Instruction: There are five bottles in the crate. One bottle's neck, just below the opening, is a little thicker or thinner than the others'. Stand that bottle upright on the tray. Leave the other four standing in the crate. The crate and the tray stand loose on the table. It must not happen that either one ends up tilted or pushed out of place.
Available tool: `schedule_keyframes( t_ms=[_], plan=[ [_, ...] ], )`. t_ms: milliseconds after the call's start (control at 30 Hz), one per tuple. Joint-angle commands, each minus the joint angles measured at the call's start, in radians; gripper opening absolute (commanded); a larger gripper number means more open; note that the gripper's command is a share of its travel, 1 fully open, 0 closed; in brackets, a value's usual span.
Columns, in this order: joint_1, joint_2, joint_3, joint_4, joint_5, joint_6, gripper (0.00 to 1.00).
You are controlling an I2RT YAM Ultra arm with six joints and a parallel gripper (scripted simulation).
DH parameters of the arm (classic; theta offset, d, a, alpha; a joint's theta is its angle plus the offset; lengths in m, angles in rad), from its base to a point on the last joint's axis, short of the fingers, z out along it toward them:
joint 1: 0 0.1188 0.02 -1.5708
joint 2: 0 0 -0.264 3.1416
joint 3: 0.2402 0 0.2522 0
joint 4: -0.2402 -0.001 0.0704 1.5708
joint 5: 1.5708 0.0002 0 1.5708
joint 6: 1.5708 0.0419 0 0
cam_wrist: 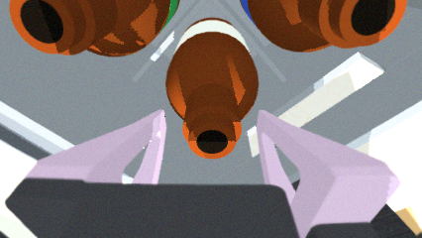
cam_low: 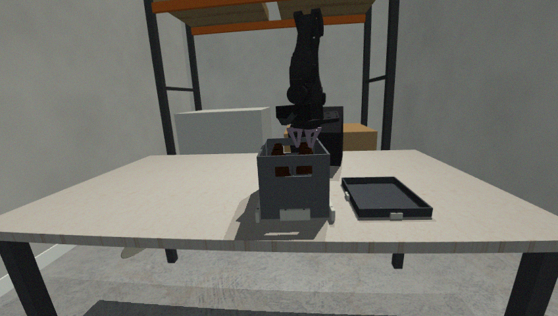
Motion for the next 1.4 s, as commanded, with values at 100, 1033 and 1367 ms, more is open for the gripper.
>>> schedule_keyframes(
  t_ms=[100,1033,1367],
  plan=[
    [-0.004,-0.005,-0.005,0.010,0.005,-0.003,0.61],
    [-0.004,-0.005,-0.005,0.006,0.006,-0.003,0.00],
    [-0.004,-0.005,-0.005,0.006,0.006,-0.003,0.00]
  ],
)
